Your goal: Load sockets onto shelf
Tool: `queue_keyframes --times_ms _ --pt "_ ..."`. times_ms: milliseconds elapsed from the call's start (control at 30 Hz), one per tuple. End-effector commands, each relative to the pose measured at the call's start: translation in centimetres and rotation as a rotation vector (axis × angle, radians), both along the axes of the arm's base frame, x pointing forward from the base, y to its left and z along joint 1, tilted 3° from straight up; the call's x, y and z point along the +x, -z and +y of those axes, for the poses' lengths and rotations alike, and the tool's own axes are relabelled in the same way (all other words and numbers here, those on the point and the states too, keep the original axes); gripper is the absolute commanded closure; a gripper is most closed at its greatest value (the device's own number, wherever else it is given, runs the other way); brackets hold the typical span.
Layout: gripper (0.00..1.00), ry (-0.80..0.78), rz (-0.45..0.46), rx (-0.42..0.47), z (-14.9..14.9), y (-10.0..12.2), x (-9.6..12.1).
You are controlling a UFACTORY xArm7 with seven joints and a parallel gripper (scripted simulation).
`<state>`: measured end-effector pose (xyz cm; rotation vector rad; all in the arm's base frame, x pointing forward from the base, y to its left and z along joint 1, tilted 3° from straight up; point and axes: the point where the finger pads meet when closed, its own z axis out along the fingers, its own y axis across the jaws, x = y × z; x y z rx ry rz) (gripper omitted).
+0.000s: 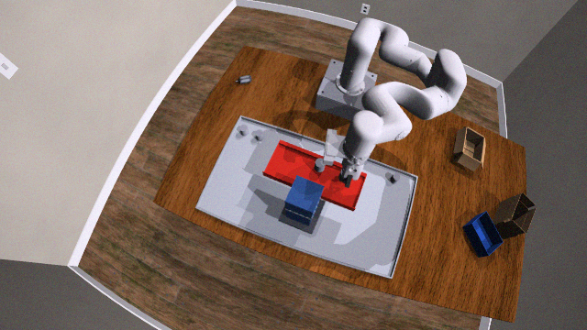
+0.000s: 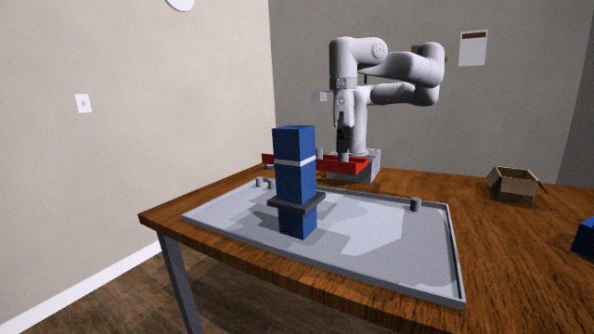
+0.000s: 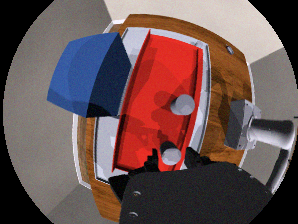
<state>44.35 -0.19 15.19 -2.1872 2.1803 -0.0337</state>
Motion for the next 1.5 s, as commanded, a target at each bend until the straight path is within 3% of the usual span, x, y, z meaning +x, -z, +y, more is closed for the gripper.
queue_keyframes --times_ms 0,433,700,1367,1400,1467 --pt "0.48 0.0 -0.002 0.0 0.0 -0.7 0.0" --pt "0.48 0.0 -0.002 0.0 -0.1 -4.5 -0.2" --pt "0.48 0.0 -0.002 0.0 -0.1 -5.8 -0.3" --pt "0.48 0.0 -0.002 0.0 -0.1 -6.3 -0.3" --pt "0.0 0.0 -0.002 0.0 -0.1 -6.3 -0.3" --pt "0.0 -0.003 -0.002 0.0 -0.1 -6.3 -0.3"
